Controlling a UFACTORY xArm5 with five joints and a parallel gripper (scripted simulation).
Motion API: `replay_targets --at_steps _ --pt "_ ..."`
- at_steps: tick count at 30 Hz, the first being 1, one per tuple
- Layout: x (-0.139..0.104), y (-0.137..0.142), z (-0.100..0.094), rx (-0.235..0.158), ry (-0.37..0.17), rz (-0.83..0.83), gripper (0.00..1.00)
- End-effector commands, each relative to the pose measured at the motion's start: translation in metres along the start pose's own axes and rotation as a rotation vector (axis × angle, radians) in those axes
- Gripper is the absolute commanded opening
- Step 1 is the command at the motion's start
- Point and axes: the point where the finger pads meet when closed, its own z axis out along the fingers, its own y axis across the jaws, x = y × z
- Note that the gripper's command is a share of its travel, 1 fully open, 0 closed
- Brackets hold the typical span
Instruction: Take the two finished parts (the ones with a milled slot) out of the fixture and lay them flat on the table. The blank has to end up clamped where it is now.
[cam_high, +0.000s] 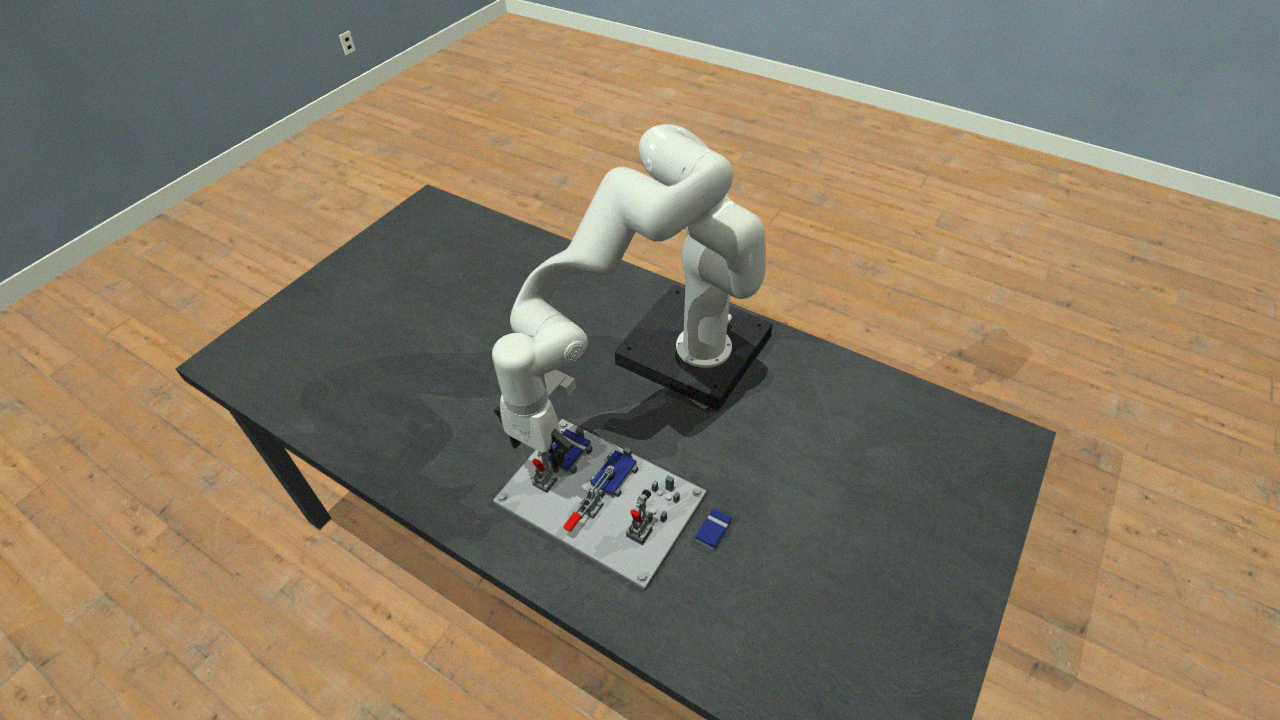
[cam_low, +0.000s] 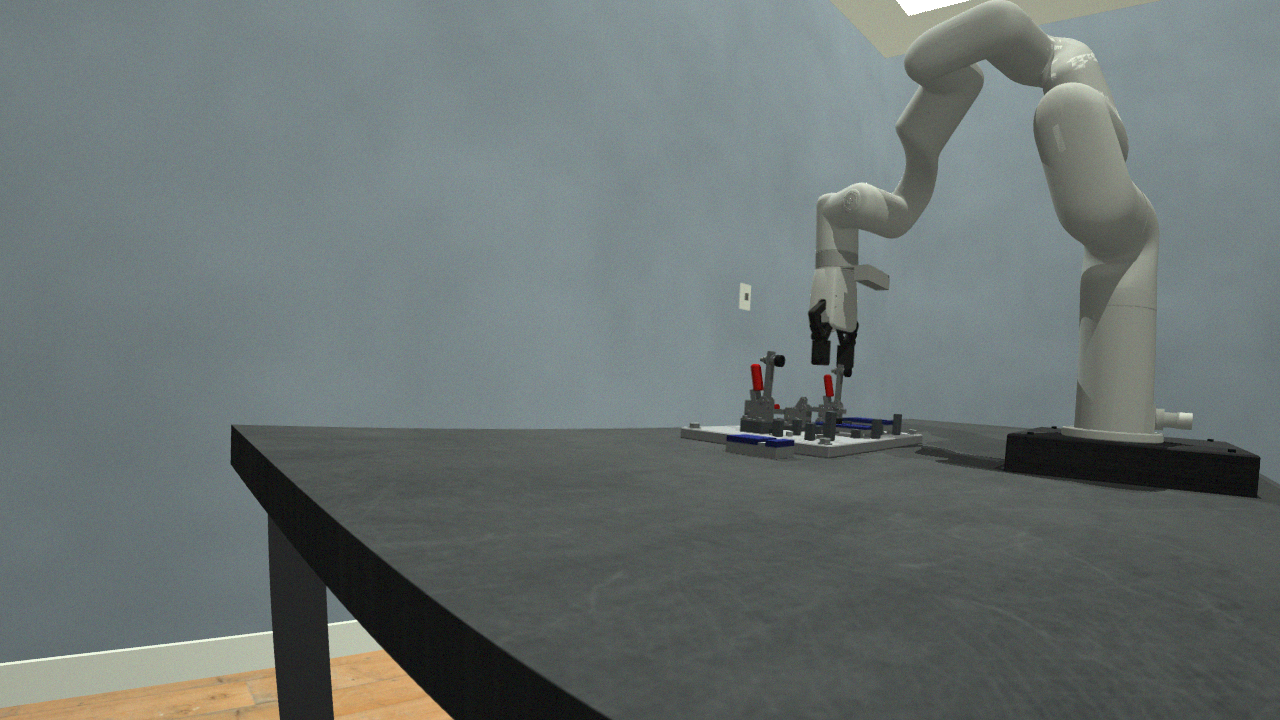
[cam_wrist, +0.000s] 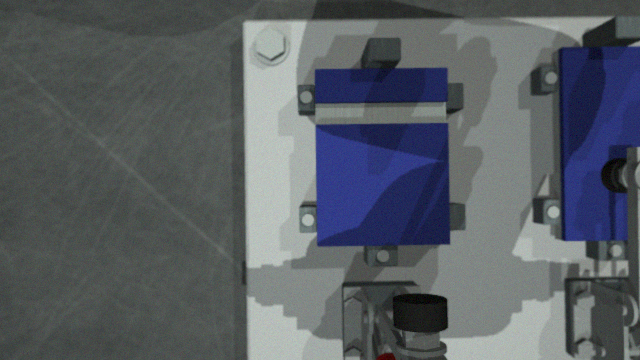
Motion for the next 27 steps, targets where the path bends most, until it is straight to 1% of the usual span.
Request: replay_targets --at_steps 1,7,14,16,27 --pt "0.001 0.000 -0.001 0.001 -0.004 0.000 1.00" --pt "0.013 0.000 -0.001 0.001 -0.004 0.000 1.00" --pt "0.035 0.000 -0.001 0.001 -0.004 0.000 1.00" --pt "0.035 0.000 -0.001 0.001 -0.004 0.000 1.00" --pt "0.069 0.000 -0.001 0.001 -0.004 0.000 1.00"
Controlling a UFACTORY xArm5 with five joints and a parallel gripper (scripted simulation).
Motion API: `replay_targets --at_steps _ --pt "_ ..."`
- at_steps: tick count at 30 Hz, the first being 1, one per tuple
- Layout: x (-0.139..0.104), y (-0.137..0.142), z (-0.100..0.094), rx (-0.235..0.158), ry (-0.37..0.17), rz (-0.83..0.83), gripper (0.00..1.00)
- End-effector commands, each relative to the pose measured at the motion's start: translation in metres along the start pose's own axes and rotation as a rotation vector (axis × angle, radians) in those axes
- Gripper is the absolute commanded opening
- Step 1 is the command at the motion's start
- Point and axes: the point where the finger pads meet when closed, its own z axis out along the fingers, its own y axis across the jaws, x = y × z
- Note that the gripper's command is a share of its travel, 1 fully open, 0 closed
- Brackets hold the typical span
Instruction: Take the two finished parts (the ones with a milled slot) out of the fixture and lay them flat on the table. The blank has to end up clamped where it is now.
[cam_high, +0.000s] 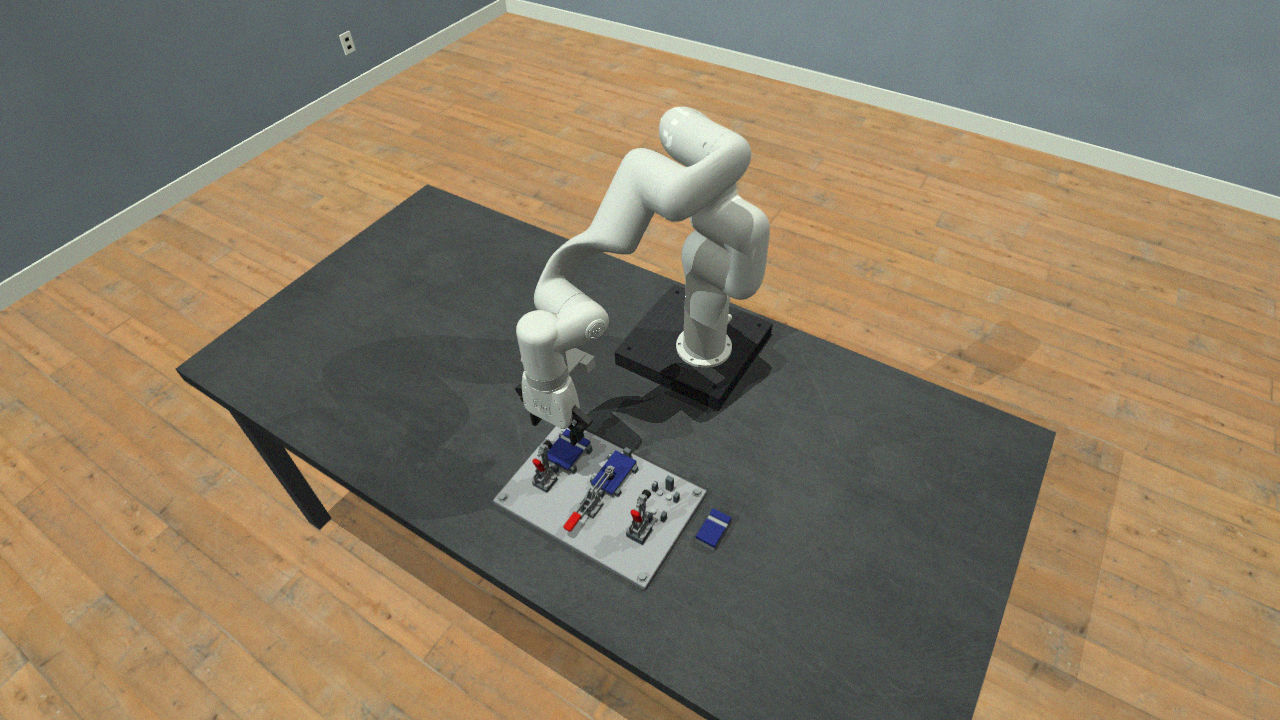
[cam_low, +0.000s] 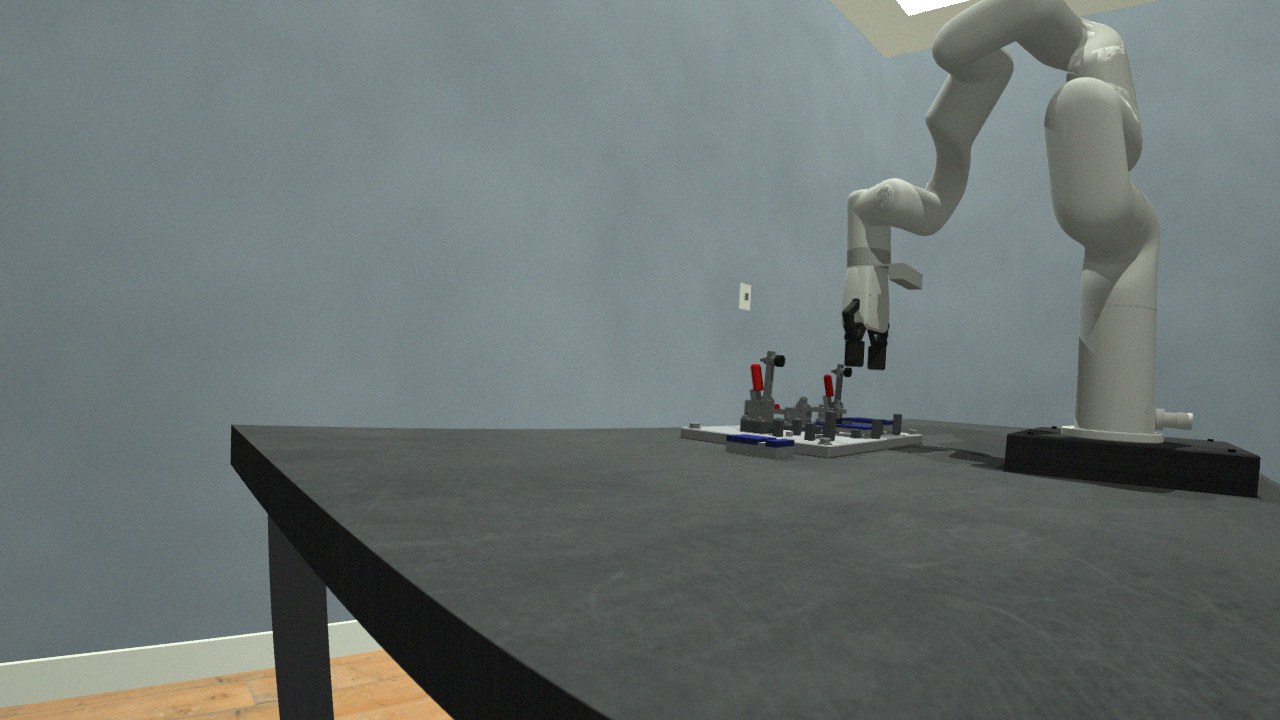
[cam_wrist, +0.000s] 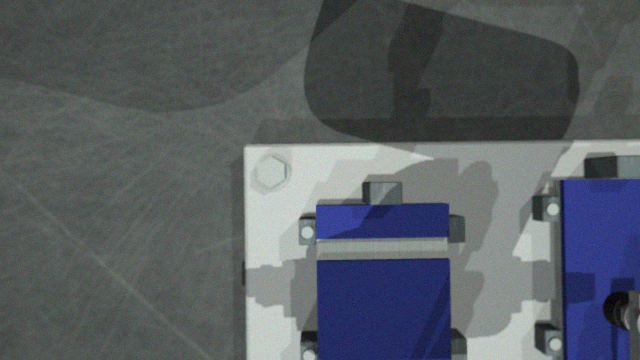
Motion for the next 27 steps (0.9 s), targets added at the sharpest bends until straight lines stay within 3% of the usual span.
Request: replay_targets --at_steps 1,27 --pt "0.0095 -0.0003 -0.0016 0.001 -0.005 0.000 1.00" --pt "0.0180 -0.0003 0.0077 0.001 -0.005 0.000 1.00"
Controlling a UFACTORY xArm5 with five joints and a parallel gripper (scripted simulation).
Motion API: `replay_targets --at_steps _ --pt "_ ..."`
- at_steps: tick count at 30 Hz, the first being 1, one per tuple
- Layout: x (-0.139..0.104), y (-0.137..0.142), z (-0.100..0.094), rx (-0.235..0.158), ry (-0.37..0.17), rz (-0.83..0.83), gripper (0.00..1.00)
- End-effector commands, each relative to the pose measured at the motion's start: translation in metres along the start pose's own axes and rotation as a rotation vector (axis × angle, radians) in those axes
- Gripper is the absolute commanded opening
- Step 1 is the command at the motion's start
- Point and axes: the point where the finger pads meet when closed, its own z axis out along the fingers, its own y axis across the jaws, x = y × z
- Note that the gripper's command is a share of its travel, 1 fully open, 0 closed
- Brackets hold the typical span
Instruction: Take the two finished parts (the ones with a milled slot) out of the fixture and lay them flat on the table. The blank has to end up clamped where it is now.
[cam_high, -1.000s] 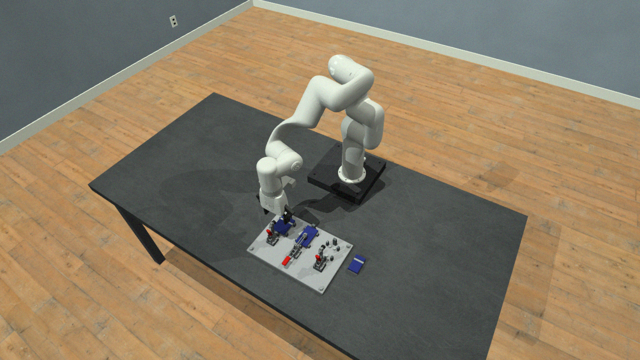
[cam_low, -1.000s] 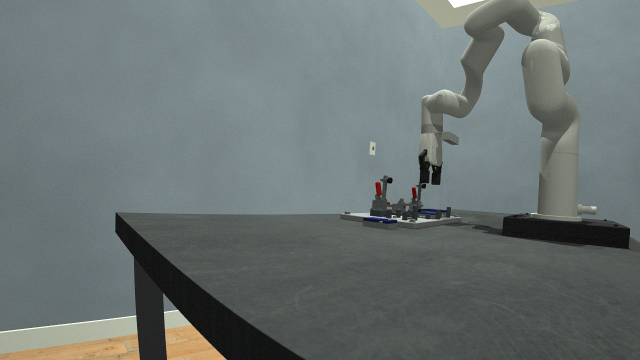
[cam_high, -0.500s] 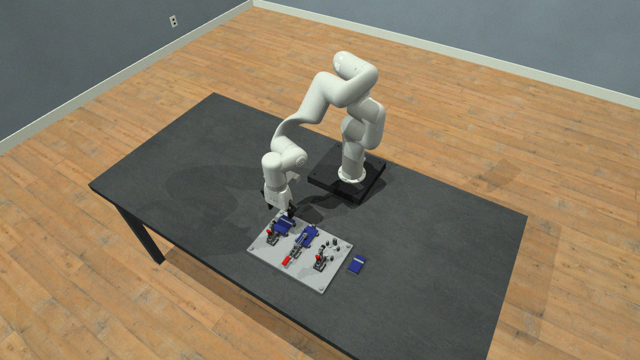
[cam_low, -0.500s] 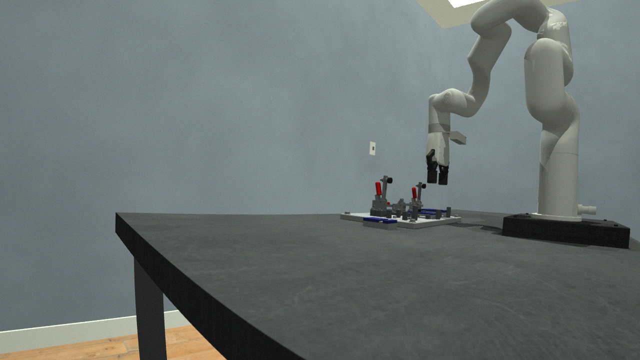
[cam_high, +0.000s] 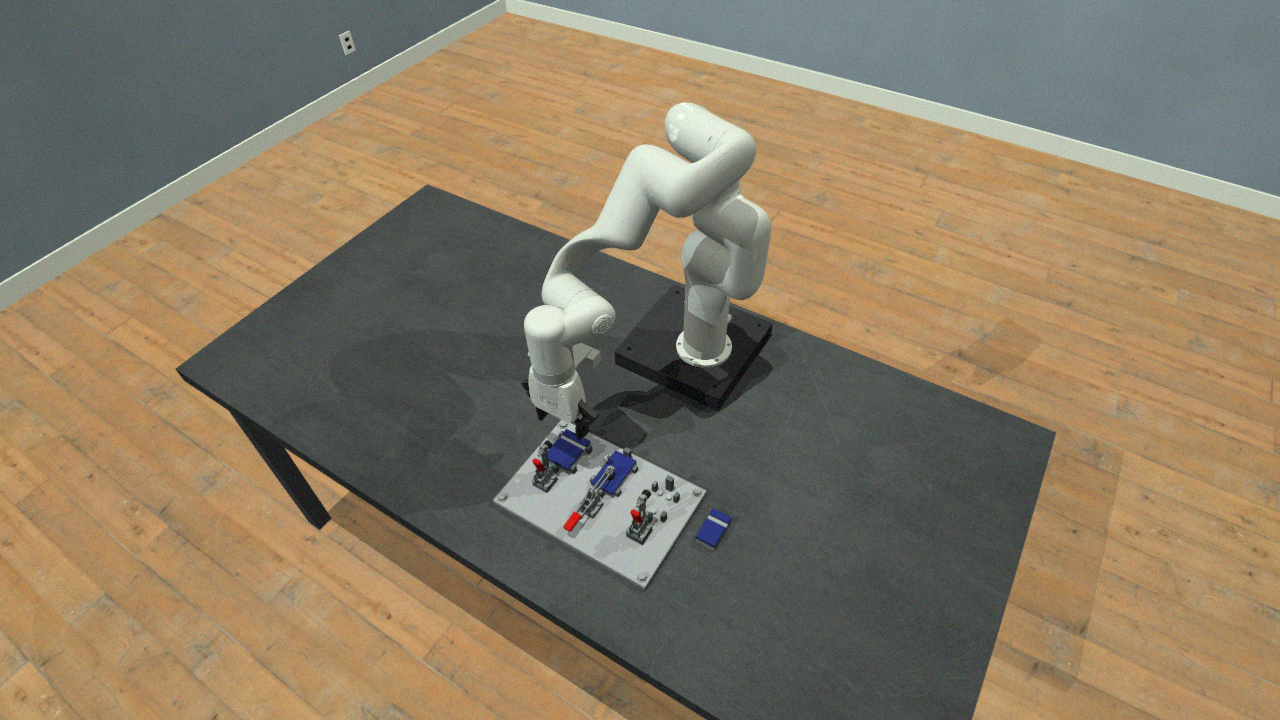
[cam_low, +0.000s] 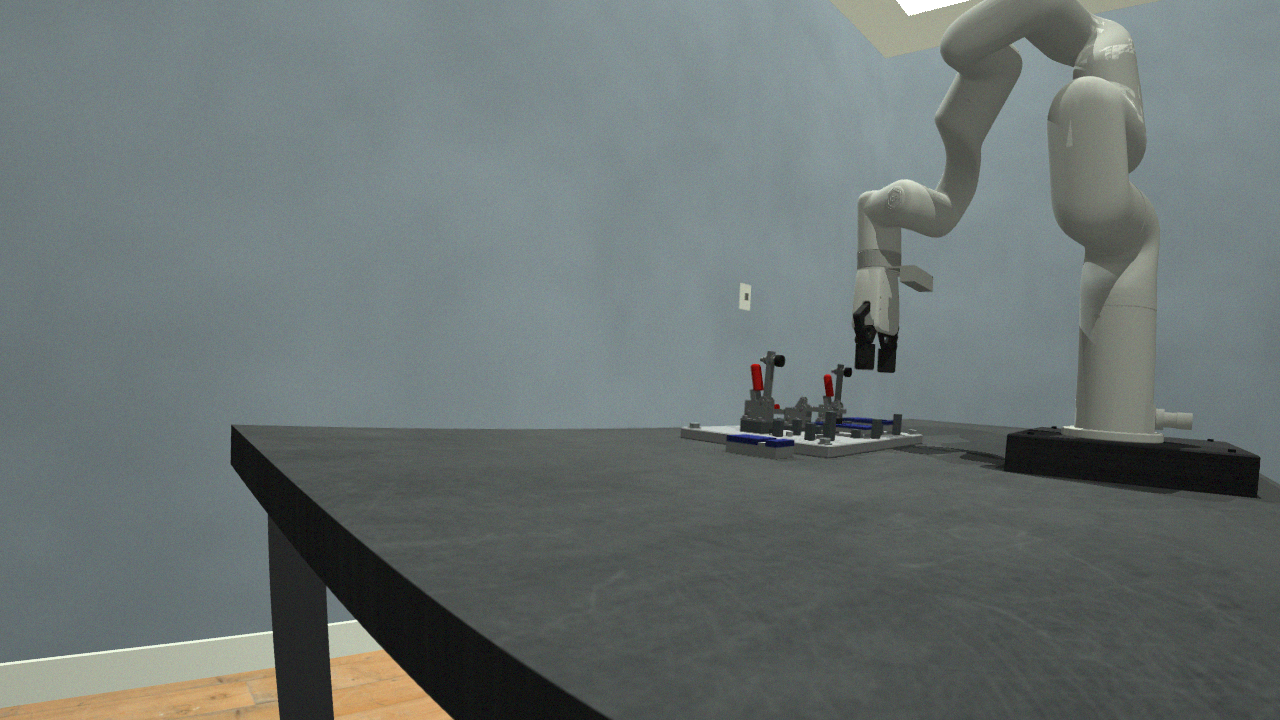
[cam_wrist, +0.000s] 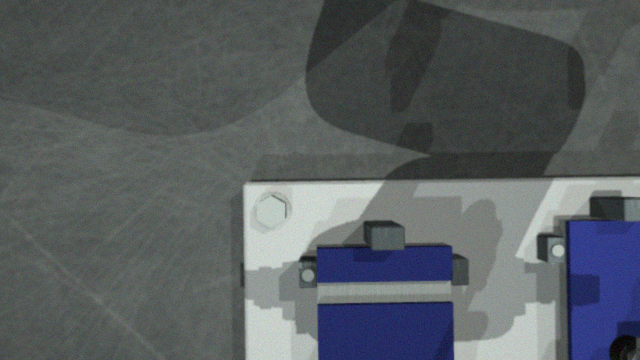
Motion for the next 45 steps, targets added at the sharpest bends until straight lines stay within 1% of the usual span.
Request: replay_targets --at_steps 1,11,13,21,45 --pt "-0.001 0.000 0.006 0.001 -0.003 0.000 1.00" --pt "-0.001 0.000 0.033 0.001 -0.003 0.000 1.00" --pt "-0.001 0.000 0.033 0.001 -0.003 0.000 1.00" --pt "-0.001 0.000 0.047 0.001 -0.003 0.000 1.00" --pt "-0.001 0.000 0.049 0.001 -0.002 0.000 1.00"
